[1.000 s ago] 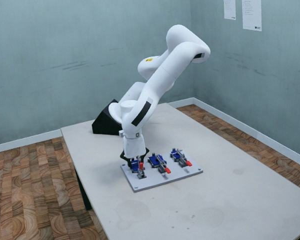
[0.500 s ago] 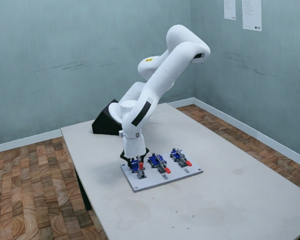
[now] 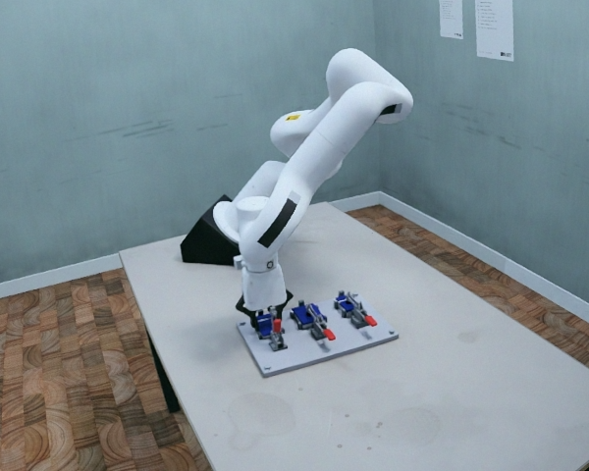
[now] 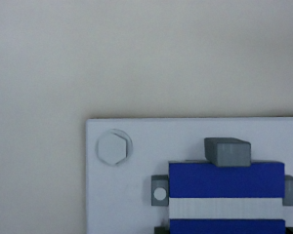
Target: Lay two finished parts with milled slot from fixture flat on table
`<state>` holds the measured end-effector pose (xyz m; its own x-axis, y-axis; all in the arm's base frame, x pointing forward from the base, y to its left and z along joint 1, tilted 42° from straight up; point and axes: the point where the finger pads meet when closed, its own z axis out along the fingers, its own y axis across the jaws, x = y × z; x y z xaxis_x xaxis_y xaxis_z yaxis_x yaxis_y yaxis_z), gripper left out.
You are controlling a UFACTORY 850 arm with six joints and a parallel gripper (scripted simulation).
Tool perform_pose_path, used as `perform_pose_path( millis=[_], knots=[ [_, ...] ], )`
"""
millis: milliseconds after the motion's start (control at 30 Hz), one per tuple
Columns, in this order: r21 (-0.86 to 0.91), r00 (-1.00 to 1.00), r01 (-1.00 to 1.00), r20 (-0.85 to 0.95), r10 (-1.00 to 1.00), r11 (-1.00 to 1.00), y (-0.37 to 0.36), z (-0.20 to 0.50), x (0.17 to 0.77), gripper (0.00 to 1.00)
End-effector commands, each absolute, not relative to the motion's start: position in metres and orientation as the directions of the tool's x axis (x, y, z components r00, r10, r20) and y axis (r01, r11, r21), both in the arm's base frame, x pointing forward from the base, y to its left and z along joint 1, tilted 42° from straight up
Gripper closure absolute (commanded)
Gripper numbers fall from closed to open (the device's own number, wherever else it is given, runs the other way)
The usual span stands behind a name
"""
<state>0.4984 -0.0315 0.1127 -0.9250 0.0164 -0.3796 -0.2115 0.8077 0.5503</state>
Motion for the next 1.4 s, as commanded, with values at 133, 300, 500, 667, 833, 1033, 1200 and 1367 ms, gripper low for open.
perform_pose_path(
  millis=[133, 300, 500, 667, 833, 1033, 1200, 1367],
  knots=[
    [0.550, -0.925, -0.212, -0.381, 0.017, 0.808, -0.033, 0.114, 0.499, 1.00],
    [0.550, -0.925, -0.212, -0.381, 0.017, 0.808, -0.034, 0.115, 0.498, 1.00],
    [0.550, -0.925, -0.212, -0.381, 0.017, 0.808, -0.036, 0.118, 0.497, 1.00],
    [0.550, -0.925, -0.212, -0.381, 0.017, 0.808, -0.038, 0.121, 0.496, 1.00],
    [0.550, -0.925, -0.212, -0.381, 0.017, 0.808, -0.041, 0.125, 0.494, 1.00],
    [0.550, -0.925, -0.212, -0.381, 0.017, 0.808, -0.045, 0.129, 0.492, 1.00],
    [0.550, -0.925, -0.212, -0.381, 0.017, 0.808, -0.047, 0.132, 0.491, 1.00],
    [0.550, -0.925, -0.212, -0.381, 0.017, 0.808, -0.050, 0.136, 0.489, 1.00]
  ],
)
